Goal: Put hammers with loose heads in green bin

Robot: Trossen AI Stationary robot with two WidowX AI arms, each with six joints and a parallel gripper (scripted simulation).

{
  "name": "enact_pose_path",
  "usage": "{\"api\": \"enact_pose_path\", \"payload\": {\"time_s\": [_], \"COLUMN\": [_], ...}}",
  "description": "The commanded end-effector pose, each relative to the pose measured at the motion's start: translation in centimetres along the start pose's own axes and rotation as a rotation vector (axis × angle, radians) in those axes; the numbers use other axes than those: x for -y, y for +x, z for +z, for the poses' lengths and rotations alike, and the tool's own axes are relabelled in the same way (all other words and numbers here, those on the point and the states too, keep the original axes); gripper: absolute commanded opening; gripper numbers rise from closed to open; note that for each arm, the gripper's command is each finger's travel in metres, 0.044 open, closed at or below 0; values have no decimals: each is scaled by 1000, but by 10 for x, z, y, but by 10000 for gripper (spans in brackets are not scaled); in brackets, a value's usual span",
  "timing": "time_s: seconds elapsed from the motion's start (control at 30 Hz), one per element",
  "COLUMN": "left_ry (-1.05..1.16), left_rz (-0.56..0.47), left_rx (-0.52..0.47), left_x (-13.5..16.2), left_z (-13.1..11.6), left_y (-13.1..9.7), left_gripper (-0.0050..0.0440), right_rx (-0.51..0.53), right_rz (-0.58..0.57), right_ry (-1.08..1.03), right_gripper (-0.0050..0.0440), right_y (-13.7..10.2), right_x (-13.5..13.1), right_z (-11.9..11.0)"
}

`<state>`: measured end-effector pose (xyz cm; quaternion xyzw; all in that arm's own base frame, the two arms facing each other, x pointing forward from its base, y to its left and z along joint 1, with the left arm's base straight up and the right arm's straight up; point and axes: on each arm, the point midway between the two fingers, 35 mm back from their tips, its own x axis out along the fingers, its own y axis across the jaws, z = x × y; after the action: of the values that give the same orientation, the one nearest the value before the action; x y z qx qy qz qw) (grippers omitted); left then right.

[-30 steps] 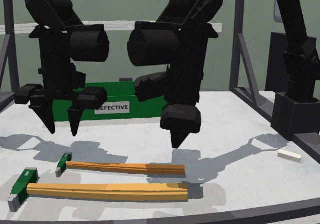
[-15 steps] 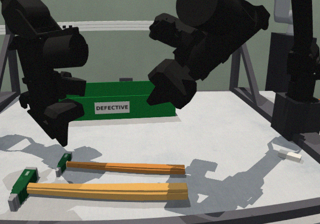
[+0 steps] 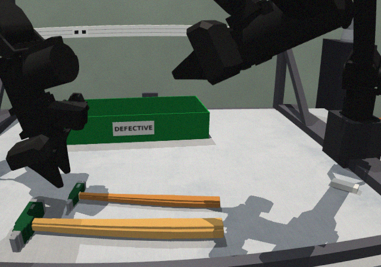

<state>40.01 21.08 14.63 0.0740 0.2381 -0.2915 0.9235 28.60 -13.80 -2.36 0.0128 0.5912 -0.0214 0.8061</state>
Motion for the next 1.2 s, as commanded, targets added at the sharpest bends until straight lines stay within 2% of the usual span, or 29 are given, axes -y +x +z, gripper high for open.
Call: {"api": "enact_pose_path", "payload": {"time_s": [0.0,0.03,0.13,0.4,0.47,0.77,1.03,1.17], "left_ry": [47,47,30,-17,-17,-85,-116,-115], "left_rz": [14,14,17,110,110,223,281,279], "left_rx": [19,19,15,18,18,38,53,55], "left_x": [-2,-2,0,18,18,48,65,67], "left_z": [18,18,13,-6,-6,-36,-49,-49], "left_y": [-6,-6,-6,-20,-20,-32,-37,-36], "left_gripper": [233,233,233,233,233,233,233,233], "right_rx": [60,62,65,17,17,-23,-23,-17], "right_rz": [-45,-47,-46,-54,-54,-37,-37,-38], "right_ry": [104,117,113,114,114,116,116,115], "right_gripper": [240,240,171,171,171,171,141,74], "right_y": [-7,-7,-4,17,17,41,53,49], "right_x": [4,4,4,7,7,3,5,4], "right_z": [7,7,14,55,55,68,71,70]}}
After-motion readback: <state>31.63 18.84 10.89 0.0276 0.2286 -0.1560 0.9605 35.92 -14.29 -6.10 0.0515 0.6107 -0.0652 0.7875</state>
